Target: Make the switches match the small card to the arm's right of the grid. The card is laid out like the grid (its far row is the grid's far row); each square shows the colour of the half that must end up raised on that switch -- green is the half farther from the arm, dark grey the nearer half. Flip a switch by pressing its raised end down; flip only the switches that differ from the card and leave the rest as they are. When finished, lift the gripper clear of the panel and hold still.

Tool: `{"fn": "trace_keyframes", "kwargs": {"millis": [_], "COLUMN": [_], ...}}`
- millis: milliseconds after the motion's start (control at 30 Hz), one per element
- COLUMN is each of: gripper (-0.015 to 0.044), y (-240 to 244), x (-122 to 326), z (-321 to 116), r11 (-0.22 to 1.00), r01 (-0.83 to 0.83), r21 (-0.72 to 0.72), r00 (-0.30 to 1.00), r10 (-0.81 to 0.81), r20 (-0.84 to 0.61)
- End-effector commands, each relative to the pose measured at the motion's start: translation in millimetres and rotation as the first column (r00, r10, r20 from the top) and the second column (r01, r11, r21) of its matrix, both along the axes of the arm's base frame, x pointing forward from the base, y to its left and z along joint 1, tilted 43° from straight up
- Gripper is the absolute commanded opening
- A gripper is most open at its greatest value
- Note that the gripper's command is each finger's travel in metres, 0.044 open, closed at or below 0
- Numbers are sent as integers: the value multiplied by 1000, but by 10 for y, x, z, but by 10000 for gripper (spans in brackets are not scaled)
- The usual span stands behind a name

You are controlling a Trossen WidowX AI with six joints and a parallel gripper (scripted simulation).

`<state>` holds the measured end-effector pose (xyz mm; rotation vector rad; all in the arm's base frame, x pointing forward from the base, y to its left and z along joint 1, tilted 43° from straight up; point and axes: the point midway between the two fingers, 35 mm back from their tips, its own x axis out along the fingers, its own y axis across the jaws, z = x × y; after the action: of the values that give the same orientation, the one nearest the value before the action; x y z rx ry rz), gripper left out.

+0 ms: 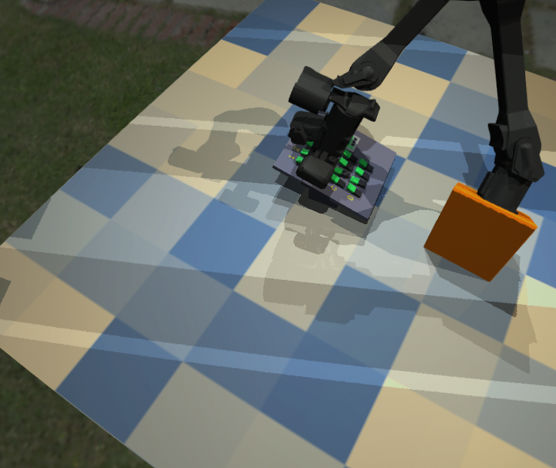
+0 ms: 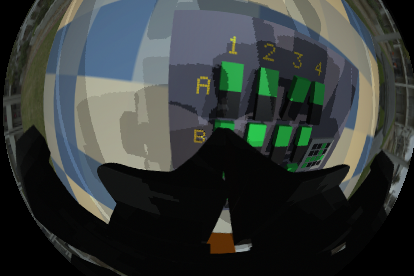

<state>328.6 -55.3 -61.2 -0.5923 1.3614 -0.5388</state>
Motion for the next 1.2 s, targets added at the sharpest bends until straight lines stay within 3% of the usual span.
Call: {"fn": "trace_keyframes", "kwargs": {"millis": [0, 167, 367, 533, 1167], "gripper": [0, 0, 0, 0, 0], "y": [25, 432, 415, 57, -206], "x": [-3, -111, -118, -292, -256], "z": [25, 466, 480, 766, 515], "r11": [1000, 1000, 1000, 1000, 999], "r01": [-1, -19, -19, -19, -36], "r21": [0, -3, -3, -6, -9], "r00": [1000, 1000, 1000, 1000, 999], "r10": [1, 19, 19, 19, 37], "r20": [1, 17, 17, 15, 34]}}
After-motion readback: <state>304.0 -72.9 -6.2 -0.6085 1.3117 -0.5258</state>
